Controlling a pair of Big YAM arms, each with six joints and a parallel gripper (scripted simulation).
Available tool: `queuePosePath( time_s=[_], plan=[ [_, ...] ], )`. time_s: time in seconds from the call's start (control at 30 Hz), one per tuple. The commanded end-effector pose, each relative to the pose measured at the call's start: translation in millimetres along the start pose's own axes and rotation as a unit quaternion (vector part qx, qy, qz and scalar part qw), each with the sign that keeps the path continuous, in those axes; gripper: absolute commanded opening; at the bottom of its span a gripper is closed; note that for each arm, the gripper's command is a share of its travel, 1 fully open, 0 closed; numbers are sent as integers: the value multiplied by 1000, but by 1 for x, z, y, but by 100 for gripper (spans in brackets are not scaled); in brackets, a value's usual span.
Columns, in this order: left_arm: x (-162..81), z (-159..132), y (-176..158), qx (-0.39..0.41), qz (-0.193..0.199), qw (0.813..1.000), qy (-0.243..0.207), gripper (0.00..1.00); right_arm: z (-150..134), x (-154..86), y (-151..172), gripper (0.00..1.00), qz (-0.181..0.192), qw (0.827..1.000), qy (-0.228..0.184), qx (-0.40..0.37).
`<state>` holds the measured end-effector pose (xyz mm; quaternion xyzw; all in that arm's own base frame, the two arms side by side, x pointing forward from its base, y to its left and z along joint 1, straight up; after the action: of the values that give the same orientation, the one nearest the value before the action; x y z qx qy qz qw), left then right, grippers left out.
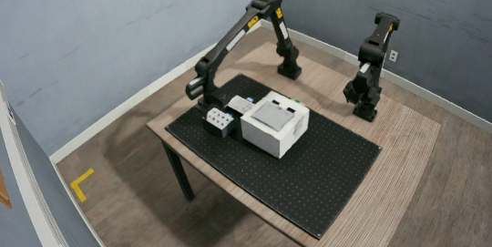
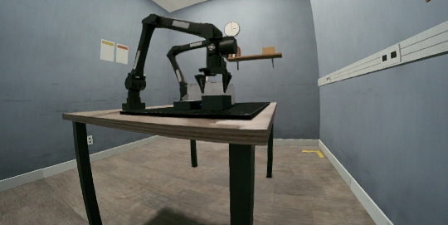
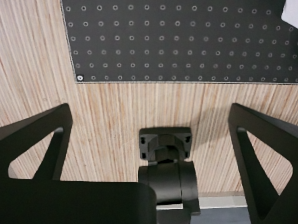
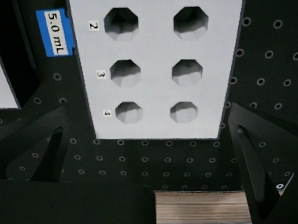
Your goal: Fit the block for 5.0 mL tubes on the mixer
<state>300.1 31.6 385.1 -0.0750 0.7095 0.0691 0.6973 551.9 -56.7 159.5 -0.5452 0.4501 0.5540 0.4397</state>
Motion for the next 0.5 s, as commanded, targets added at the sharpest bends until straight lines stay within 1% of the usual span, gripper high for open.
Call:
queuePosePath(
  time_s=[0.0,0.27,0.47],
  plan=[
    [-12,1,-1,-4,-1,1000,-16,100,1,-4,-12,100,-4,1000,1,0],
    [-16,9,-2,-5,-1,1000,-17,100,-1,-13,-18,100,-15,1000,4,1],
    [-18,12,-2,-5,-2,1000,-18,100,0,-2,-13,100,-13,1000,4,1]
  ],
)
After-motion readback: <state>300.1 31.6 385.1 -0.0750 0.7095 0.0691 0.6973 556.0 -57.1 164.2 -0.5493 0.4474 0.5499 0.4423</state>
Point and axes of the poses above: on each arm, the point where the finger pads meet when closed, its own x axis out along the fingers, its own y axis across the jaws, z = x × y, the point moved 10 cm from there along -x, back along the fingers, and after that the axes turned 13 degrees about -x, right-handed, at the moved point
